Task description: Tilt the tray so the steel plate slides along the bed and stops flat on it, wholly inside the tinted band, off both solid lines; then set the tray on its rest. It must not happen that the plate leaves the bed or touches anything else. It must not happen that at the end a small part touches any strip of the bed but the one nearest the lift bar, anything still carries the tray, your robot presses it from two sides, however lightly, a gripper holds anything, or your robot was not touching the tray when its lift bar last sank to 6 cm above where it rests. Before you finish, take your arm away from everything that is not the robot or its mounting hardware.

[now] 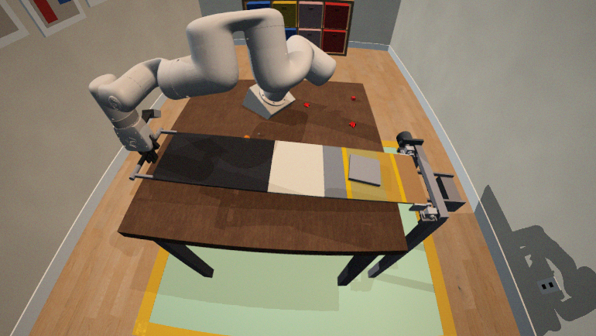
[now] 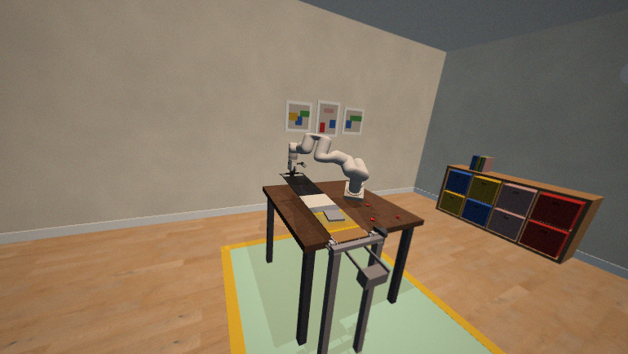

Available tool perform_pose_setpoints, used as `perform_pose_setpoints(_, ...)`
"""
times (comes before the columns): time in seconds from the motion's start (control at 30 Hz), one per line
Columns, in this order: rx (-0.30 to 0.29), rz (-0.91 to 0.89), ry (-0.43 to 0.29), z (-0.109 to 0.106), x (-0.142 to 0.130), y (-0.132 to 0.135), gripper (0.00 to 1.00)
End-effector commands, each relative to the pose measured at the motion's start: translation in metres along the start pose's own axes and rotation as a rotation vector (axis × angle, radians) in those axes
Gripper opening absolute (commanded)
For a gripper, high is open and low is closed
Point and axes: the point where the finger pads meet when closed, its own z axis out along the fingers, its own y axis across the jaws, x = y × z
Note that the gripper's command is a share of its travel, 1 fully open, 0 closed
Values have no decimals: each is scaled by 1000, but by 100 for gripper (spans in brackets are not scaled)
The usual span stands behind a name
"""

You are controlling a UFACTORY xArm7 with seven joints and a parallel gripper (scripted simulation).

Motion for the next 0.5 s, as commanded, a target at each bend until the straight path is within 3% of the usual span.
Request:
perform_pose_setpoints(0.0, 9, -1, -6, -66, -1, 5, 0)
perform_pose_setpoints(0.07, 9, -1, -6, -47, -1, 2, 0)
perform_pose_setpoints(0.17, 9, -1, -6, 5, -1, -4, 0)
perform_pose_setpoints(0.47, 9, -1, -6, 10, -1, -4, 0)
